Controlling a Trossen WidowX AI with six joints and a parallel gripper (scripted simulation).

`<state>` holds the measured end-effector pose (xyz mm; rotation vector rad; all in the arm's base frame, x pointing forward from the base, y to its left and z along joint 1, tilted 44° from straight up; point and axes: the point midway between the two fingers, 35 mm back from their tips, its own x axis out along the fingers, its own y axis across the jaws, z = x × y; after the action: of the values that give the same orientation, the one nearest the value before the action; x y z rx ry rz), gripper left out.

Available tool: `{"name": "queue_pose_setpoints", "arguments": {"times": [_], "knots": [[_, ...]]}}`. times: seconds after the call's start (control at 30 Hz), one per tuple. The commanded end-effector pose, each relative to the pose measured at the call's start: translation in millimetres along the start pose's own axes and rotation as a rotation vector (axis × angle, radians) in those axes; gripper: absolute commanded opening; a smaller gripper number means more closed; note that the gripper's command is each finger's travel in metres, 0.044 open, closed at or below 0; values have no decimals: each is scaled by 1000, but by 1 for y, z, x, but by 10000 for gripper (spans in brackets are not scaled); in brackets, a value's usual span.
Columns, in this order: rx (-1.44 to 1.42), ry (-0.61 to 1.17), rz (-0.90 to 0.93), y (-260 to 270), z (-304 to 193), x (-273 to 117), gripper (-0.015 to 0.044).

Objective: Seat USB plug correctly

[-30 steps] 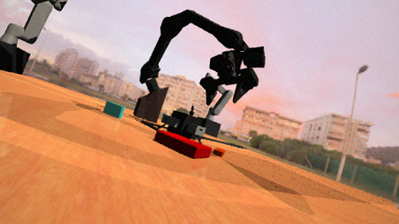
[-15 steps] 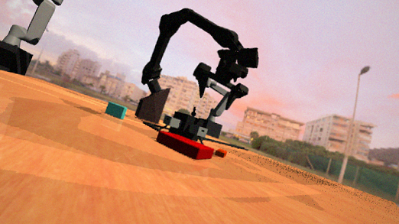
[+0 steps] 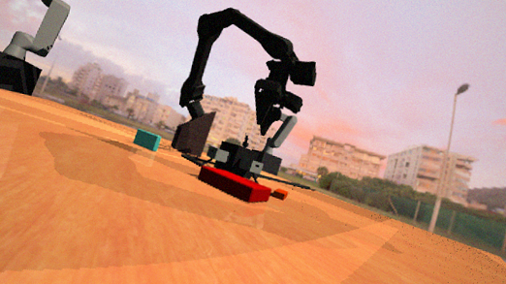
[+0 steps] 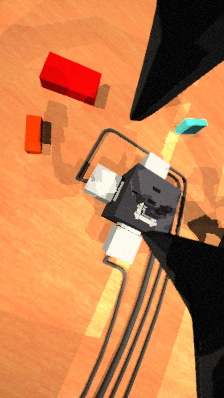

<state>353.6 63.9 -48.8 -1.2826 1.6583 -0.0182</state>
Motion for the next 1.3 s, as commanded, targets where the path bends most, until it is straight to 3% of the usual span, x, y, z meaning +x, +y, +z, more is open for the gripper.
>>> {"name": "queue_pose_setpoints", "arguments": {"times": [0.0, 1.27], "knots": [[-889, -31, 108, 24, -34, -6, 440], [-977, -37, 115, 28, -38, 13, 440]]}}
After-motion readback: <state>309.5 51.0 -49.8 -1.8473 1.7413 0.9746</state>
